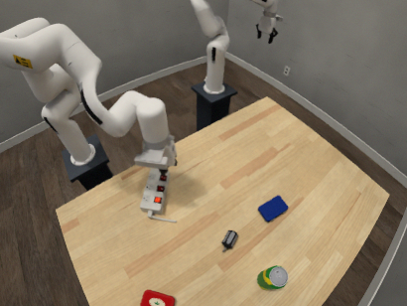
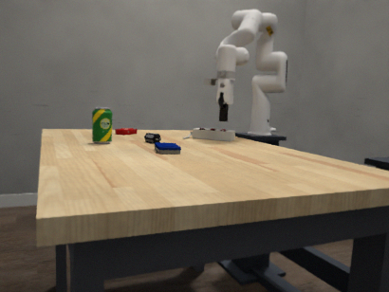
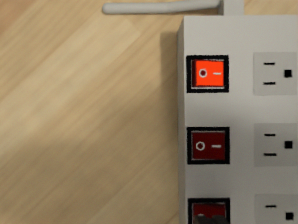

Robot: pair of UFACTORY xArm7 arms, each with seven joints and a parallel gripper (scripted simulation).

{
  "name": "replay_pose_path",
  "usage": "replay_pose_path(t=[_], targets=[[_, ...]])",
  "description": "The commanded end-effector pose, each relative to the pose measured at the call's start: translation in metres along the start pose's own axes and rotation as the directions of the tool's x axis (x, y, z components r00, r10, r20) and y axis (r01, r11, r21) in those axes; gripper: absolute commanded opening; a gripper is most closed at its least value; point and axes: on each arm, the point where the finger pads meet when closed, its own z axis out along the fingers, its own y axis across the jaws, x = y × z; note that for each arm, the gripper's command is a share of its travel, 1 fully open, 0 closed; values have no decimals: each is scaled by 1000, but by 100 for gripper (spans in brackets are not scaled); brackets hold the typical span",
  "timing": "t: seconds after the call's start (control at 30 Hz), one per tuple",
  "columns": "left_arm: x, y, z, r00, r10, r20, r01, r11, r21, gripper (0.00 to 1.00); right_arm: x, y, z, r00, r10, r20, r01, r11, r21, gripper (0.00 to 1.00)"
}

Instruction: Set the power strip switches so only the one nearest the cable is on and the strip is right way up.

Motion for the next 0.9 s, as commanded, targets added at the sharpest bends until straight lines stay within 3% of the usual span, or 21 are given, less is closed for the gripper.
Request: replay_pose_path(t=[0.0,0.47,0.5,0.87], targets=[[1,0,-2,1000,0,-4,0,1000,-1,100,0,-2,-3,1000,0,-1,0,1000,5,0],[1,0,-2,1000,0,-4,0,1000,-1,100,0,-2,-3,1000,0,-1,0,1000,5,0],[1,0,-2,1000,0,-4,0,1000,-1,100,0,-2,-3,1000,0,-1,0,1000,5,100],[1,0,-2,1000,0,-4,0,1000,-1,100,0,-2,-24,1000,0,-1,0,1000,5,100]])
